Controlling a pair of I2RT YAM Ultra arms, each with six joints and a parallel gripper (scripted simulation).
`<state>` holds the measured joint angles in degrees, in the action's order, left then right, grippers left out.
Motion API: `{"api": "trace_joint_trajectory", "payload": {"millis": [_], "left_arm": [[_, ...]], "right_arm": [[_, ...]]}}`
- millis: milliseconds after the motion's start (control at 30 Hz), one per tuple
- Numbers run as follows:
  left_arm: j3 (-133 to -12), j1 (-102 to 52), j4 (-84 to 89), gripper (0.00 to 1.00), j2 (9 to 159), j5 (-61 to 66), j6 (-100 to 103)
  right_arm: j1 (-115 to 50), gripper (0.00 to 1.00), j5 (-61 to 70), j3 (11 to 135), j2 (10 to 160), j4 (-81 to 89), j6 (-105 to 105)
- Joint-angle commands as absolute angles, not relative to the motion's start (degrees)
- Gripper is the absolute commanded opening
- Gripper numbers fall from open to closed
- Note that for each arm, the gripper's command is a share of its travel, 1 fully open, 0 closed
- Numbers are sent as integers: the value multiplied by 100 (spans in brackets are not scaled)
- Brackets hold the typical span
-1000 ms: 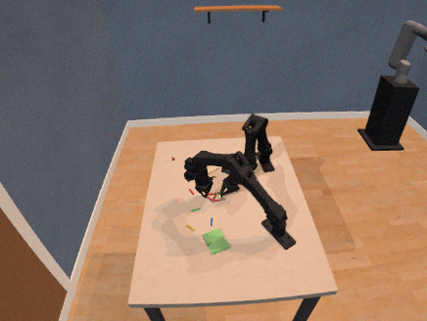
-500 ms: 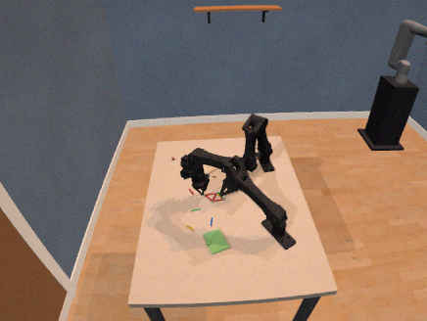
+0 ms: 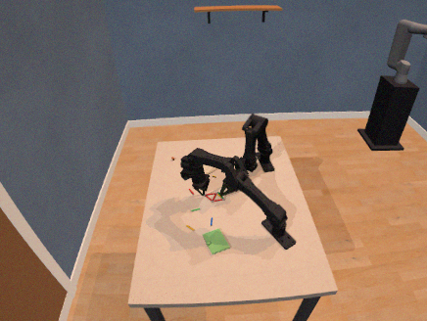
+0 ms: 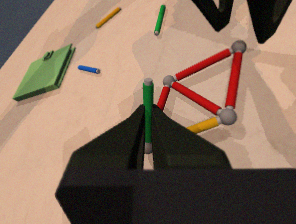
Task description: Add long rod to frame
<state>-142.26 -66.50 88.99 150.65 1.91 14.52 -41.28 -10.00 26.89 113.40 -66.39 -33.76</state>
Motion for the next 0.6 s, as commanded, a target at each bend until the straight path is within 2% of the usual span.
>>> {"api": "trace_joint_trajectory", "payload": {"millis": [0,367,400,567], "left_arm": [[-14416,-6636,8964,38,15101,228,1512],[-14444,-6644,8968,38,15289,222,1508],[-14448,-6644,8971,30,15291,221,1508],[-14457,-6644,8976,25,15295,205,1507]], "right_arm": [[-4149,0,-1015,2695,11324,-6736,-3359],[-4149,0,-1015,2695,11324,-6736,-3359],[-4149,0,-1015,2695,11324,-6736,-3359],[-4149,0,-1015,2695,11324,-6736,-3359]]}}
